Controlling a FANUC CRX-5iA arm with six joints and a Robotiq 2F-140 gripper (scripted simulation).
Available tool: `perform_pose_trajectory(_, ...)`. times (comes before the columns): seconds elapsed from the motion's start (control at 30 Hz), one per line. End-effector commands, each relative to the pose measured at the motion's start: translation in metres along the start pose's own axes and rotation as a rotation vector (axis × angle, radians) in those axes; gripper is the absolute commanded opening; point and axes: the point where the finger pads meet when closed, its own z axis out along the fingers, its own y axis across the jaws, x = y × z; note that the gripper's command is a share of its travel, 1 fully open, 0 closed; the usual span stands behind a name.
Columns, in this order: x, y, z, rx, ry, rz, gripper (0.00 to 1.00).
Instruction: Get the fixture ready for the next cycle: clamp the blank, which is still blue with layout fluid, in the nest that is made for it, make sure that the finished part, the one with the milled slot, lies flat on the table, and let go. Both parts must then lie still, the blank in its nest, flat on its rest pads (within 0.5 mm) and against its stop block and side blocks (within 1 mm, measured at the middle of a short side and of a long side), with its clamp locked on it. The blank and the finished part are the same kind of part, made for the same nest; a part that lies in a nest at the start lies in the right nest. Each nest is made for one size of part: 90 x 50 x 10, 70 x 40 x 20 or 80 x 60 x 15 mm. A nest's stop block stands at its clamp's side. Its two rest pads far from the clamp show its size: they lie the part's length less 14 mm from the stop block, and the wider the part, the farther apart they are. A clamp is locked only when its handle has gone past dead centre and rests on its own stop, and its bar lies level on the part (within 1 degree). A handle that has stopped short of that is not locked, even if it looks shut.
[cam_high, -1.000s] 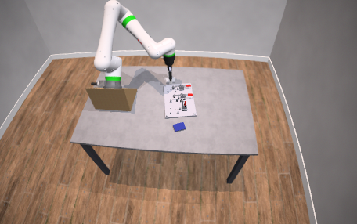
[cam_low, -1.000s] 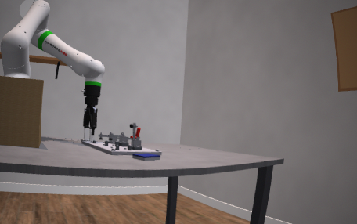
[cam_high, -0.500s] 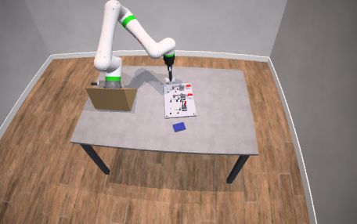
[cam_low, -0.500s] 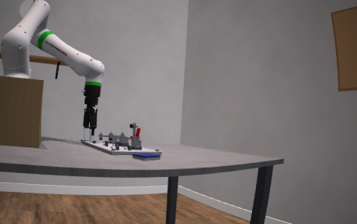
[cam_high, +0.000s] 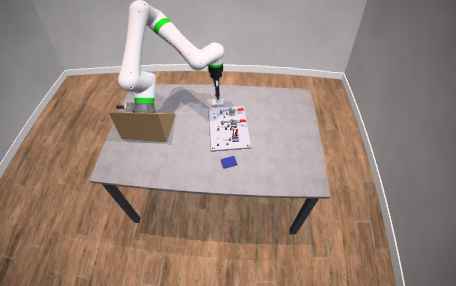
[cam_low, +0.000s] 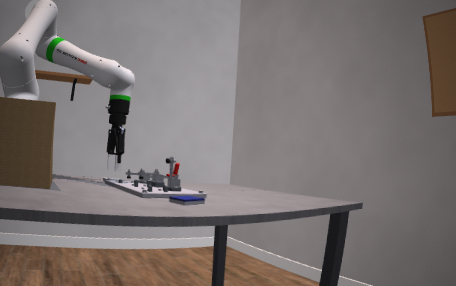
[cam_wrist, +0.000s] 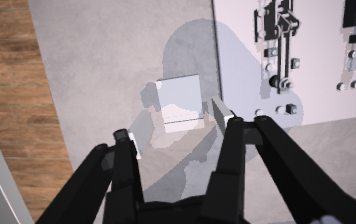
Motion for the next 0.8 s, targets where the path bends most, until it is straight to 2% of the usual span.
perform_pose_trajectory(0.0,0.000,0.000,-0.027,0.001,-0.001,0.000,0.54)
perform_pose_trajectory(0.1,0.000,0.000,-0.045,0.001,-0.001,0.000,0.54)
perform_pose_trajectory(0.17,0.000,0.000,-0.045,0.001,-0.001,0.000,0.54)
perform_pose_trajectory(0.33,0.000,0.000,-0.060,0.001,-0.001,0.000,0.54)
perform_pose_trajectory(0.77,0.000,0.000,-0.062,0.001,-0.001,0.000,0.54)
